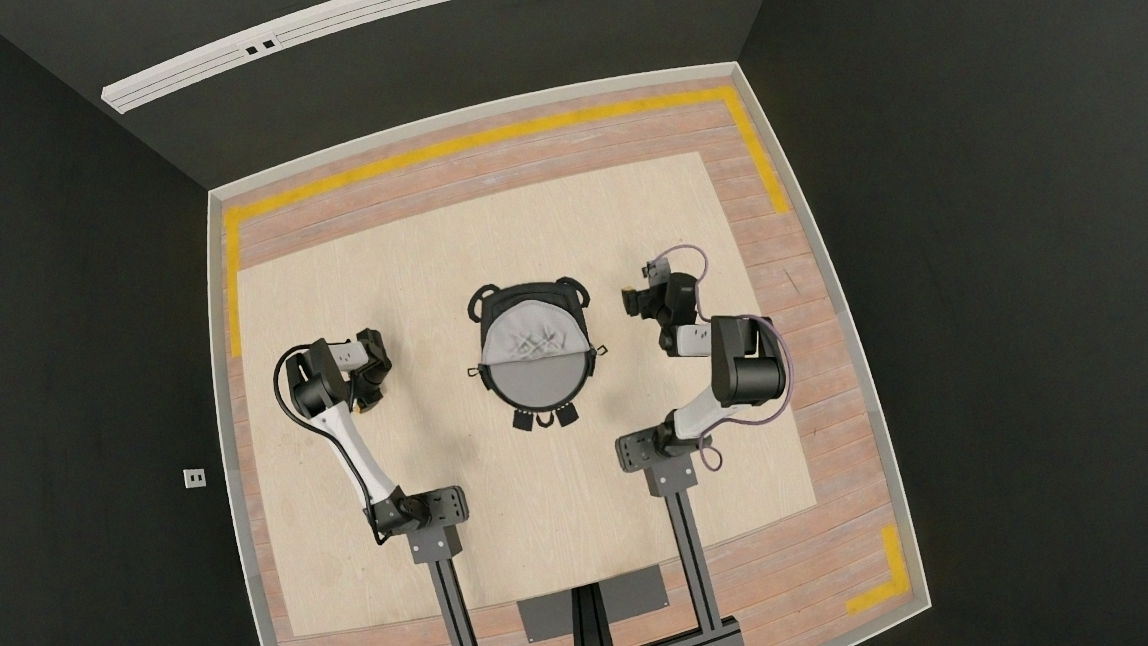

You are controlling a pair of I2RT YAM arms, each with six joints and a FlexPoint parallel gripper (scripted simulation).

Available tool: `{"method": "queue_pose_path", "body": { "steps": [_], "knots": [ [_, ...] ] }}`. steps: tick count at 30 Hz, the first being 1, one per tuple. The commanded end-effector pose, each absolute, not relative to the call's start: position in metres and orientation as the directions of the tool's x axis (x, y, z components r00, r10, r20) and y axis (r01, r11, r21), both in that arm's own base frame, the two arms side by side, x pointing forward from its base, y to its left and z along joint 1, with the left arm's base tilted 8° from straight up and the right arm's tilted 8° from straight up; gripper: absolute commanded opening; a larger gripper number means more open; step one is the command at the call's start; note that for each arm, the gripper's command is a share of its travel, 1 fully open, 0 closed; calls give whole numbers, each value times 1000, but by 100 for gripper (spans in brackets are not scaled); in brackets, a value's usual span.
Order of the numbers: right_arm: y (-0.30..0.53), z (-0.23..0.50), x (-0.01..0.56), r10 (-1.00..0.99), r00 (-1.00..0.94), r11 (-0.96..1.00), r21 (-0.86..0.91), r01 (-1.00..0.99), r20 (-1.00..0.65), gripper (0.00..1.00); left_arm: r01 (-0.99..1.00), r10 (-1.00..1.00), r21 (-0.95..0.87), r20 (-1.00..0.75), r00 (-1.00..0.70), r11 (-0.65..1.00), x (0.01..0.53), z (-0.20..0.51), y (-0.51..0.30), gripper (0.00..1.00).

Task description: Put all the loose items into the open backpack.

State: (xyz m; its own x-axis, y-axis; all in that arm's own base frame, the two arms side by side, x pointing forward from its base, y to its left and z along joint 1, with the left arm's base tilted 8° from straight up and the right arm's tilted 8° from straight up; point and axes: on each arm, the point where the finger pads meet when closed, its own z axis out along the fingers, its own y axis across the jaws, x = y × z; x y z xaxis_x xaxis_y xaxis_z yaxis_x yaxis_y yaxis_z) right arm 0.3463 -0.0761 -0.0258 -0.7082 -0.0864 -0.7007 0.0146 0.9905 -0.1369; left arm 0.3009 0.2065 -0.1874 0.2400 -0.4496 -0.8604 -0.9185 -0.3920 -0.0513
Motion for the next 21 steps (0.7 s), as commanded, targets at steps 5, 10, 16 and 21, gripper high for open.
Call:
{"method": "queue_pose_path", "body": {
  "steps": [5,10,16,21],
  "knots": [
    [-76,-21,350,-92,-697,990,-140,13,-711,90,-918,-447,-72,-857,257,-389,311,-182,207,24],
    [-76,-21,350,-92,-697,990,-140,13,-711,90,-918,-447,-72,-857,257,-389,311,-182,207,15],
    [-76,-21,350,-92,-697,990,-140,13,-711,90,-918,-447,-72,-857,257,-389,311,-182,207,15],
    [-76,-21,350,-92,-697,990,-140,13,-711,90,-918,-447,-72,-857,257,-389,312,-182,207,15]
  ]
}}
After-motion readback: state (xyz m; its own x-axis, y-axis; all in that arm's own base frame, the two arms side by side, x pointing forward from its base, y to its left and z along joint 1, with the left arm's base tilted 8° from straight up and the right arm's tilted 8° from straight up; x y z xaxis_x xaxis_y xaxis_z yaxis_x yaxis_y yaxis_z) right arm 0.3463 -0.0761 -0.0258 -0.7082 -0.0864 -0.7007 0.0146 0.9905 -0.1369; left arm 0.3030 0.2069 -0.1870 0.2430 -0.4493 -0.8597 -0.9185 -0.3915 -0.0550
